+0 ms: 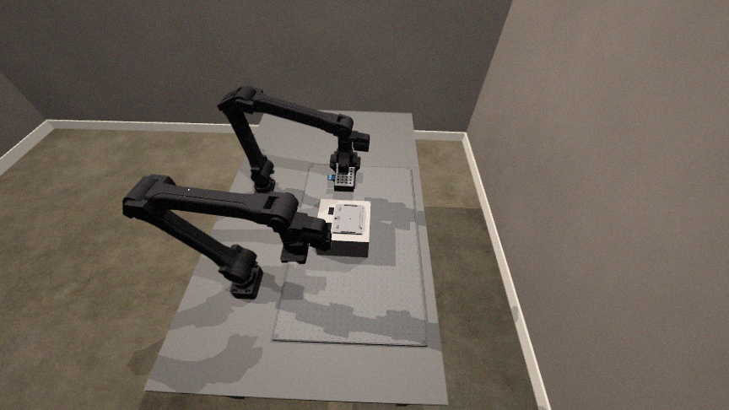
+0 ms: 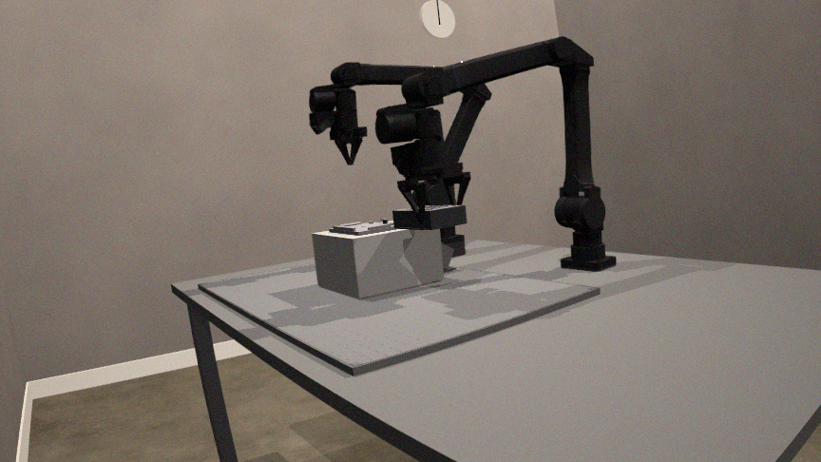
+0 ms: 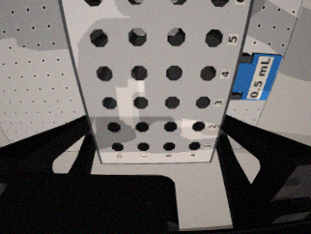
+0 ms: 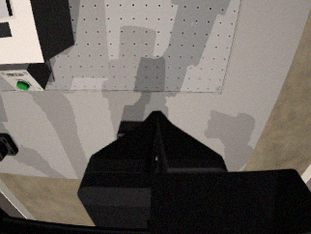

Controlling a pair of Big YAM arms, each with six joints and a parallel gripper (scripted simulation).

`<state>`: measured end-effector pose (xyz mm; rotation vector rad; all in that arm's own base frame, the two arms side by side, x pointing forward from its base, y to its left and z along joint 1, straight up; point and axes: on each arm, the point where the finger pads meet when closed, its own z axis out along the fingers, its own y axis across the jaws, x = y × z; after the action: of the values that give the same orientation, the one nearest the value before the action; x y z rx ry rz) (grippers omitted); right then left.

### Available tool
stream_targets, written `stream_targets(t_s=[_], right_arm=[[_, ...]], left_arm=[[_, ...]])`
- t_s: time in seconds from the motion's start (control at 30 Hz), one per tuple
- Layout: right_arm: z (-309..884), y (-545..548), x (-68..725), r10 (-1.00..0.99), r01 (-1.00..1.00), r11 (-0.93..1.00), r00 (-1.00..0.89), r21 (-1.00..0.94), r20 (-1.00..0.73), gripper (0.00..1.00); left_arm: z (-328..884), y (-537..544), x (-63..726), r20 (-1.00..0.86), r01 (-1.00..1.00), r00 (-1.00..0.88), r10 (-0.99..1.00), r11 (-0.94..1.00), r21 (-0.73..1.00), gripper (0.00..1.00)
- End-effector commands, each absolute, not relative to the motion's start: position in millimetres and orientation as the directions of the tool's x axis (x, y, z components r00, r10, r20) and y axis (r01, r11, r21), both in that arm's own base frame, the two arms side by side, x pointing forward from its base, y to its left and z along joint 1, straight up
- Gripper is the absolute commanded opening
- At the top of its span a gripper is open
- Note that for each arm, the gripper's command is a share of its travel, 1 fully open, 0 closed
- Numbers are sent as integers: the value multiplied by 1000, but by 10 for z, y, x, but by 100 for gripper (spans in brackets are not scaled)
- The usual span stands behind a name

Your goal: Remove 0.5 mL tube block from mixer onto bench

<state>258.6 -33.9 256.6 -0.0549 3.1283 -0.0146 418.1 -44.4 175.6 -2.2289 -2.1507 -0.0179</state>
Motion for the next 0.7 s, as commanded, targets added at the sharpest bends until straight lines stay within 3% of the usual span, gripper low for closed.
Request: stream_targets(t_s=[0.0,0.67], right_arm=[[2643,-336,2644,-53,-52,999,-998,-14,-28,0],[2636,-338,2646,-52,-52,999,-998,-14,-28,0]], left_arm=[[1998,-488,4214,21,997,65,998,-66,48,0],[1687,-258,4247,29,998,56,998,-57,34,0]])
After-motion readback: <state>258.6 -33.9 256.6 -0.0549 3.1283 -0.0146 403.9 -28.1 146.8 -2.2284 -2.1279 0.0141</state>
